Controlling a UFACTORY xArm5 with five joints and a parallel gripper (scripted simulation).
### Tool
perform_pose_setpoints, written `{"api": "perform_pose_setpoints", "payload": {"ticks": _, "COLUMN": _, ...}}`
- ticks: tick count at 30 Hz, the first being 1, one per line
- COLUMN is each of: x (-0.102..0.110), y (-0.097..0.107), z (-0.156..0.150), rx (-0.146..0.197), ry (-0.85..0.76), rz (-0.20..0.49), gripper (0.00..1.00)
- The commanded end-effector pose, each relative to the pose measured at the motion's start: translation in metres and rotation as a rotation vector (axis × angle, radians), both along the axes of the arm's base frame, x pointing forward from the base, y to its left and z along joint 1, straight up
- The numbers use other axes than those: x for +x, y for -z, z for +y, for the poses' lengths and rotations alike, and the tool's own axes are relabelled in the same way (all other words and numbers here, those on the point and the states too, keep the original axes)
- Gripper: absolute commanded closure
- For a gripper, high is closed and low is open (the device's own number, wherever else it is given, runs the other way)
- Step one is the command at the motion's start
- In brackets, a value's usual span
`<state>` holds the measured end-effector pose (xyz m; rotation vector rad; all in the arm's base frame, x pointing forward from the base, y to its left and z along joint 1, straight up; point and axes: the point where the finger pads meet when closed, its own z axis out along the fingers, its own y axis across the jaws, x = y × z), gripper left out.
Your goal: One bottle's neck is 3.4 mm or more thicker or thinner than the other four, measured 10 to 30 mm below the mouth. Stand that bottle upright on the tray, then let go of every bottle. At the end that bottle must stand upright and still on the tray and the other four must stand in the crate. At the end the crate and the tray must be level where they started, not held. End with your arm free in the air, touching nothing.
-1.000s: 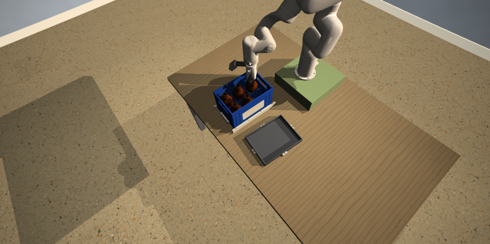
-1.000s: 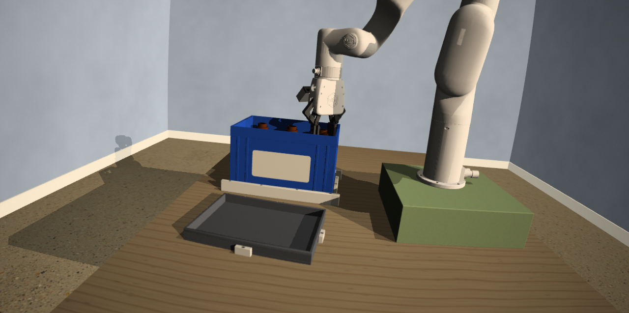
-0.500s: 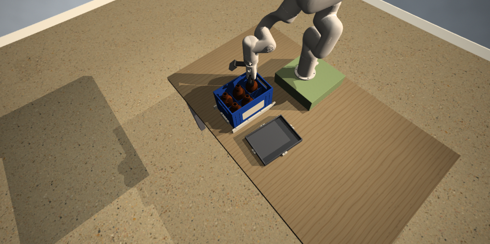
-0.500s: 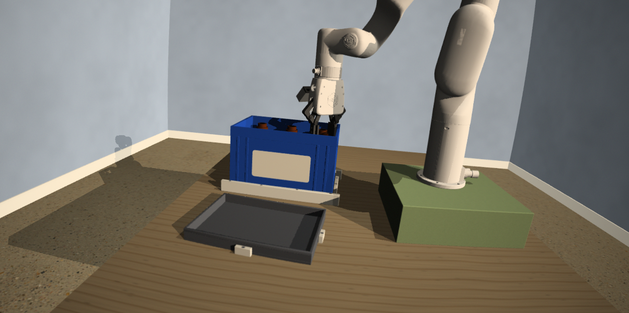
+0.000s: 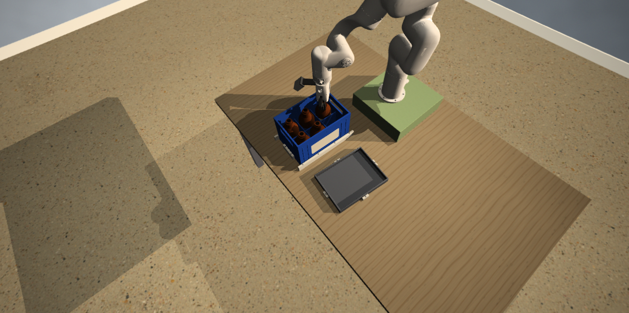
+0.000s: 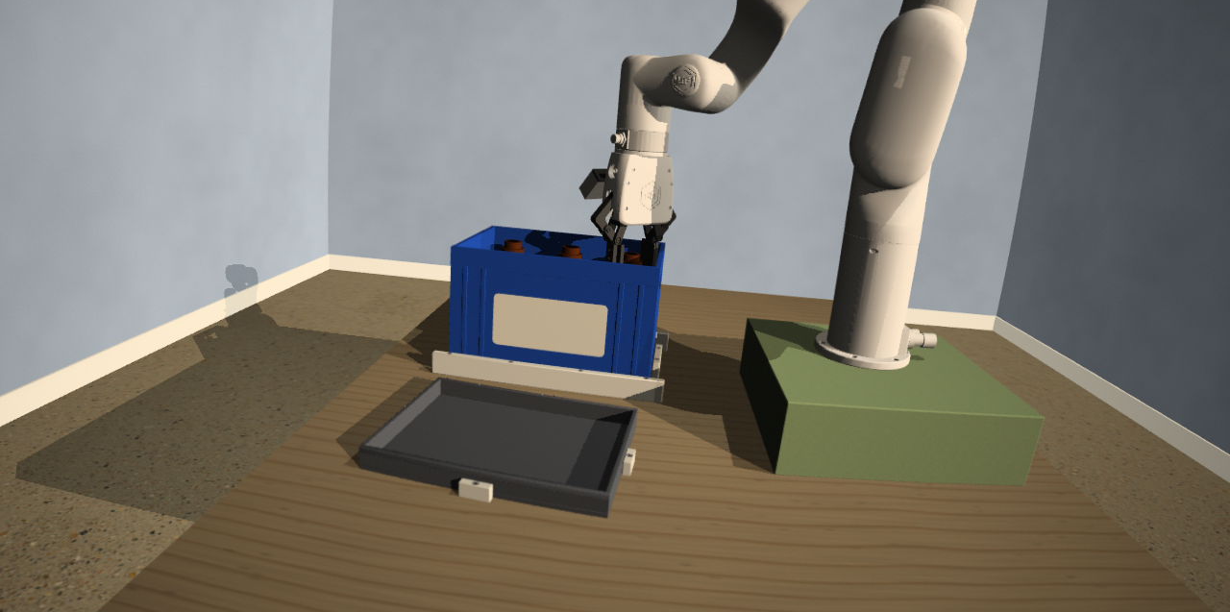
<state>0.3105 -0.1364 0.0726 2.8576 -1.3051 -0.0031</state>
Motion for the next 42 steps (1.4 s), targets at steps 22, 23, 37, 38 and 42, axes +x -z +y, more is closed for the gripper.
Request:
{"api": "perform_pose_setpoints", "payload": {"ticks": 22, "x": 0.001, "y": -0.044, "z": -0.001, "rx": -0.001, "ry": 0.0, "rz": -0.003, "gripper": 0.35}}
{"api": "perform_pose_setpoints", "payload": {"ticks": 23, "x": 0.001, "y": -0.044, "z": -0.001, "rx": -0.001, "ry": 0.0, "rz": -0.003, "gripper": 0.35}}
{"api": "perform_pose_setpoints", "payload": {"ticks": 37, "x": 0.001, "y": -0.08, "z": -0.001, "rx": -0.001, "ry": 0.0, "rz": -0.003, "gripper": 0.35}}
{"api": "perform_pose_setpoints", "payload": {"ticks": 38, "x": 0.001, "y": -0.081, "z": -0.001, "rx": -0.001, "ry": 0.0, "rz": -0.003, "gripper": 0.35}}
{"api": "perform_pose_setpoints", "payload": {"ticks": 42, "x": 0.001, "y": -0.083, "z": -0.001, "rx": -0.001, "ry": 0.0, "rz": -0.003, "gripper": 0.35}}
